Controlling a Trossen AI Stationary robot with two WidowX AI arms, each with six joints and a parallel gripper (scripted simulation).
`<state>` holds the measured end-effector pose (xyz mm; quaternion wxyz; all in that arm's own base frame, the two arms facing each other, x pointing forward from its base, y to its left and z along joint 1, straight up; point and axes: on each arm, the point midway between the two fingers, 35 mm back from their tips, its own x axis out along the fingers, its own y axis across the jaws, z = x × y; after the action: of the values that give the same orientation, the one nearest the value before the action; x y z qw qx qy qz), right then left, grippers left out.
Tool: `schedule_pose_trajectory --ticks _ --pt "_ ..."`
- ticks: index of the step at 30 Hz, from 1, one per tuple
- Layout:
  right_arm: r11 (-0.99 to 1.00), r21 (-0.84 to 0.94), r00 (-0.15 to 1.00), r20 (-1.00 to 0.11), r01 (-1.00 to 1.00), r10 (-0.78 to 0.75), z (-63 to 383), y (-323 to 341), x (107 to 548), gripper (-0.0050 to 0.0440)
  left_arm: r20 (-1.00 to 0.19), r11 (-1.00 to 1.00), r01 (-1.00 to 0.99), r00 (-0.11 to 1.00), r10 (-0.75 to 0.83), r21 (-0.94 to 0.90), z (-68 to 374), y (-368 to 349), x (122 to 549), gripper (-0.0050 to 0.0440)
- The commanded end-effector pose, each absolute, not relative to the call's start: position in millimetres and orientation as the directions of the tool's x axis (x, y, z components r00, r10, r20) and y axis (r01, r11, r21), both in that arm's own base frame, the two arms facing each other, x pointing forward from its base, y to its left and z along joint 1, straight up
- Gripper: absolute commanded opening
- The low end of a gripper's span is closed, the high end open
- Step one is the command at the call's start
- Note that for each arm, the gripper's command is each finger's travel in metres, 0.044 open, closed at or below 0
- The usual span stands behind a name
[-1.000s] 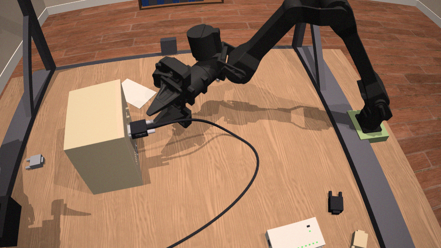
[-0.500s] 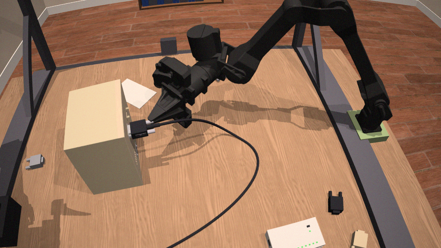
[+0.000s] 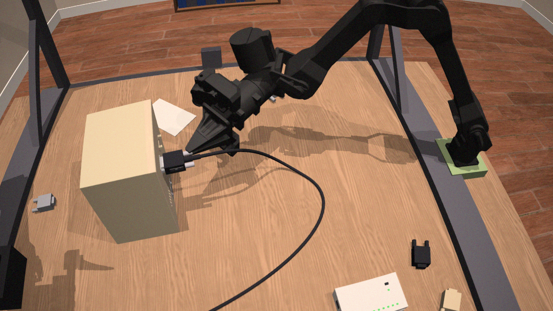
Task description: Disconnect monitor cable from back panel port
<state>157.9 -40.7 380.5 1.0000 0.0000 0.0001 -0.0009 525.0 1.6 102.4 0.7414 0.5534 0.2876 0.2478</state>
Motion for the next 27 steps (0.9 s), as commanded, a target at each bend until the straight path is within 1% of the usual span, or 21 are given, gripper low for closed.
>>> schedule_pose_trajectory --ticks 1,27 --pt "1.0 -0.005 1.0 0.001 0.0 0.0 383.2 -39.5 157.6 0.044 -0.162 0.31 -0.079 0.717 0.678 0.947 115.6 1.8 526.0 0.0" --pt "1.0 -0.005 1.0 0.001 0.0 0.0 383.2 -39.5 157.6 0.044 -0.286 0.523 -0.114 0.729 0.622 0.845 120.3 3.8 525.5 0.0"
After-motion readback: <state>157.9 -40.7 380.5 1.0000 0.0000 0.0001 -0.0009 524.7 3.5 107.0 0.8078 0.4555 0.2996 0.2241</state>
